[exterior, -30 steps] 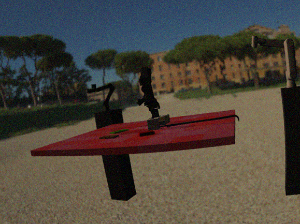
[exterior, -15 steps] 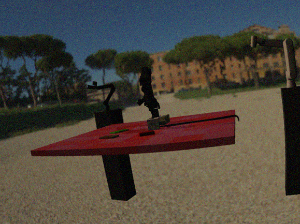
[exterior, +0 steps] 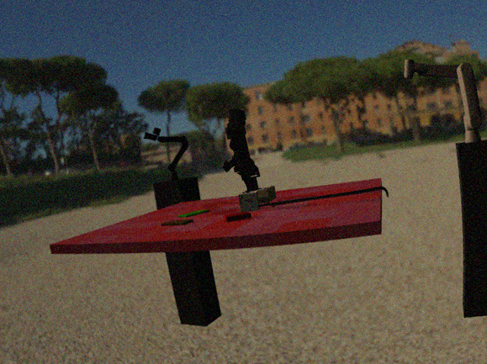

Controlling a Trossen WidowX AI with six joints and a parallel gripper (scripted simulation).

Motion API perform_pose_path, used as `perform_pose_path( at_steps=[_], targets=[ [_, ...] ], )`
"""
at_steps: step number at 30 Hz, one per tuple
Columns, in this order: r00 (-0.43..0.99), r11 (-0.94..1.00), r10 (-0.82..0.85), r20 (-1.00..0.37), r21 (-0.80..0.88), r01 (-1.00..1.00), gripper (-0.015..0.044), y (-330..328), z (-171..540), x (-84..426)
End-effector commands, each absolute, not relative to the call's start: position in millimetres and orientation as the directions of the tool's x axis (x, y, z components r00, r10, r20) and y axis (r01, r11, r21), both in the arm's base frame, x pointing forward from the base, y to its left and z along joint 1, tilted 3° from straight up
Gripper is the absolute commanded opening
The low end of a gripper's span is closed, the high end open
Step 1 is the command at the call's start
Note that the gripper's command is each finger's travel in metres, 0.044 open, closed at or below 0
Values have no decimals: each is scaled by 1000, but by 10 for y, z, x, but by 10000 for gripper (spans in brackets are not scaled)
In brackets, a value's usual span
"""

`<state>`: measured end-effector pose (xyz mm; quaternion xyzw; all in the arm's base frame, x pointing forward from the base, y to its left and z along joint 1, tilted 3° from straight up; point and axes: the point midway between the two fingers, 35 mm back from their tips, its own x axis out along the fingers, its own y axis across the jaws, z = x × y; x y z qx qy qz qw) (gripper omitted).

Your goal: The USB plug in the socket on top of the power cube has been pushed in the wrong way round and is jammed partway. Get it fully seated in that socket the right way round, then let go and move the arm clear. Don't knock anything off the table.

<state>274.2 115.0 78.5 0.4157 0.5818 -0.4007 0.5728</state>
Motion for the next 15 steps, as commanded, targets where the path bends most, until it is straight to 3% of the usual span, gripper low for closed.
perform_pose_path(
  at_steps=[1,15],
  targets=[
    [2,333,25,-1000,10,943,95,1150,786,2743],
    [2,333,25,-1000,10,943,95,1156,896,2740]
  ],
)
